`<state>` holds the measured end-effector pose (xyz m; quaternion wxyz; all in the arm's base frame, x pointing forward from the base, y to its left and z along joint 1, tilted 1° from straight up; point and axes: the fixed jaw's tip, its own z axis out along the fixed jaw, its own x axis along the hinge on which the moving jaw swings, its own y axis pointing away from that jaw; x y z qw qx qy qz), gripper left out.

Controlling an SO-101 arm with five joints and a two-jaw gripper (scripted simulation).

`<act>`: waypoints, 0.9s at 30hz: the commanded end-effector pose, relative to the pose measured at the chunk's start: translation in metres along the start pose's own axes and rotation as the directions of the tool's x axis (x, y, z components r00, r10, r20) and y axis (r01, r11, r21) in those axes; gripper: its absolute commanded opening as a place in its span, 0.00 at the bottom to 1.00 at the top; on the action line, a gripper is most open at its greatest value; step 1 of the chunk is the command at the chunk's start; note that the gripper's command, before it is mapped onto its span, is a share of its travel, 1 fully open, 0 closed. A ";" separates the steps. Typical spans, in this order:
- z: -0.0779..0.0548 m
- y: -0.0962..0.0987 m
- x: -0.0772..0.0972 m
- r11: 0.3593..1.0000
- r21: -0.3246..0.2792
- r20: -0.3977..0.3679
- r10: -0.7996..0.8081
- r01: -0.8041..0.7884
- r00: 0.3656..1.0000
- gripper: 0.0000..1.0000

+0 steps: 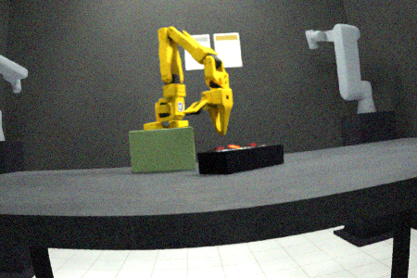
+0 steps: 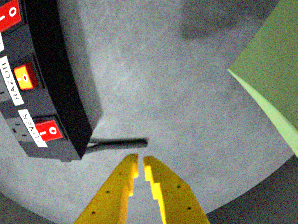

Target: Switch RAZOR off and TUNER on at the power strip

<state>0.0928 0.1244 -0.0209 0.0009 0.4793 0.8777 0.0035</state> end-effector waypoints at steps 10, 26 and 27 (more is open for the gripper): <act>0.000 0.001 0.003 1.000 -0.002 -0.002 -0.020 0.020 1.000 0.00; -0.001 0.013 0.005 1.000 -0.002 -0.002 -0.007 0.007 1.000 0.00; -0.001 0.017 0.006 1.000 -0.002 -0.002 -0.003 0.003 1.000 0.00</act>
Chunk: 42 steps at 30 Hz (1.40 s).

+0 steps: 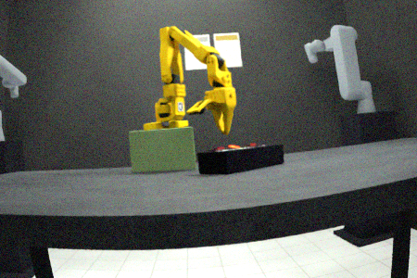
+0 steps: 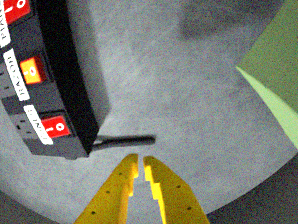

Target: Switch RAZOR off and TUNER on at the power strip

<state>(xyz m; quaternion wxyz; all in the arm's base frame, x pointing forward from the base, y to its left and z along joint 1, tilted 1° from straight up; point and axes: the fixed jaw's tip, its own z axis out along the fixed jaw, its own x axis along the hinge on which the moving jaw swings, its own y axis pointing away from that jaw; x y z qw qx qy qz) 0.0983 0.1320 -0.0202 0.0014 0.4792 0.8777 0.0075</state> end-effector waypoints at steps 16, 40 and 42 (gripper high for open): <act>0.008 0.069 0.007 0.997 0.004 0.002 0.075 -0.075 0.997 0.00; 0.011 0.076 0.006 0.996 0.004 0.002 0.084 -0.084 0.996 0.00; 0.011 0.076 0.006 0.996 0.004 0.002 0.084 -0.084 0.996 0.00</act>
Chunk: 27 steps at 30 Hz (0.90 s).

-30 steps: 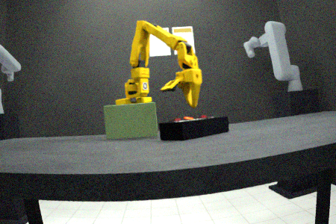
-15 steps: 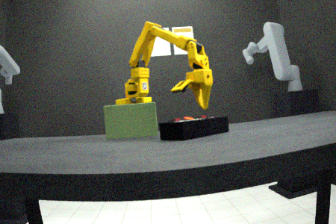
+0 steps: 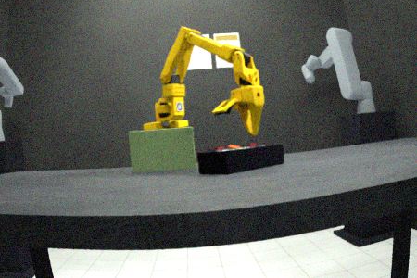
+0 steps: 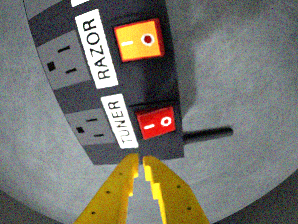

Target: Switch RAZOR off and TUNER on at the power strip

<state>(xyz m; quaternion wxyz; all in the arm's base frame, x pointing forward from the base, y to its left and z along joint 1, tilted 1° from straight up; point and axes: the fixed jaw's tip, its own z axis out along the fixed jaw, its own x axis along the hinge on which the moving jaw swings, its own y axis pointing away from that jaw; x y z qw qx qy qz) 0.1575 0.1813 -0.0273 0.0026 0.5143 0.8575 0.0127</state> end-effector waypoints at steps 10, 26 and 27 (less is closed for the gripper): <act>0.004 -0.001 -0.007 1.000 0.014 0.005 0.019 -0.019 1.000 0.00; 0.006 -0.003 -0.009 1.000 0.014 0.005 0.024 -0.024 1.000 0.00; 0.007 -0.003 -0.009 1.000 0.014 0.005 0.024 -0.024 1.000 0.00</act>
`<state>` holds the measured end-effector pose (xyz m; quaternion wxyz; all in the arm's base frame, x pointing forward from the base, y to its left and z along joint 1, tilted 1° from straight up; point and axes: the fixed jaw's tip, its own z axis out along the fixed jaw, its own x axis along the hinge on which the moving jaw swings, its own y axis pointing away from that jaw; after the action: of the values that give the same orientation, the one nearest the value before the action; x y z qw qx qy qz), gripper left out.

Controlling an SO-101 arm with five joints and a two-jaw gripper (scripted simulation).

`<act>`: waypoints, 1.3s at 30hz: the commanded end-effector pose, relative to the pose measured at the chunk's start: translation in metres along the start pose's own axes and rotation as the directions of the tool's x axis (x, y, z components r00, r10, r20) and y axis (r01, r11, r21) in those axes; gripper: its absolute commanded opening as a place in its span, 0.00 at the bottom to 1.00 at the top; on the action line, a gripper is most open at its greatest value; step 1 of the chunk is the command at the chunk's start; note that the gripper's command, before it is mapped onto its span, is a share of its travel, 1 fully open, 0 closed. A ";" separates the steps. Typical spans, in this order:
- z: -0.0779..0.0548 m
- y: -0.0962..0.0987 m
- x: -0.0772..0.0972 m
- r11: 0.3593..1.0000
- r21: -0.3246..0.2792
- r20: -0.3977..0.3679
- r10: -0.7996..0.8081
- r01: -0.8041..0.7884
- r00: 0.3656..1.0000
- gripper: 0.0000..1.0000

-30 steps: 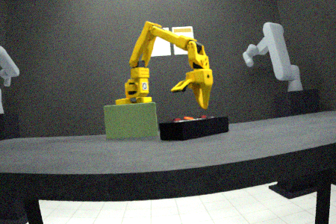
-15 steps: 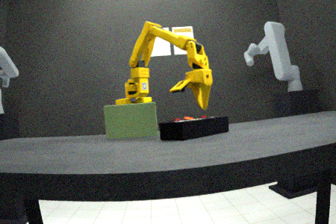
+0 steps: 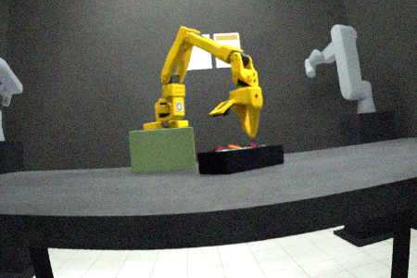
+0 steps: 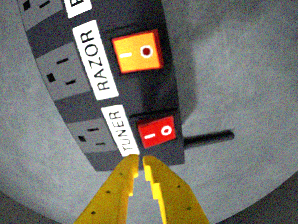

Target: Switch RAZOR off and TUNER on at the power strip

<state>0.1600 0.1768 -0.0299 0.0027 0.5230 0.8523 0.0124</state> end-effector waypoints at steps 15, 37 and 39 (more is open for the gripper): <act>0.004 -0.003 -0.004 1.000 0.014 0.005 0.004 -0.004 1.000 0.00; 0.006 -0.003 -0.004 1.000 0.014 0.005 0.004 -0.004 1.000 0.00; 0.007 -0.003 -0.004 1.000 0.014 0.005 0.004 -0.004 1.000 0.00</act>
<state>0.1596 0.1762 -0.0317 0.0028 0.5231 0.8521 0.0134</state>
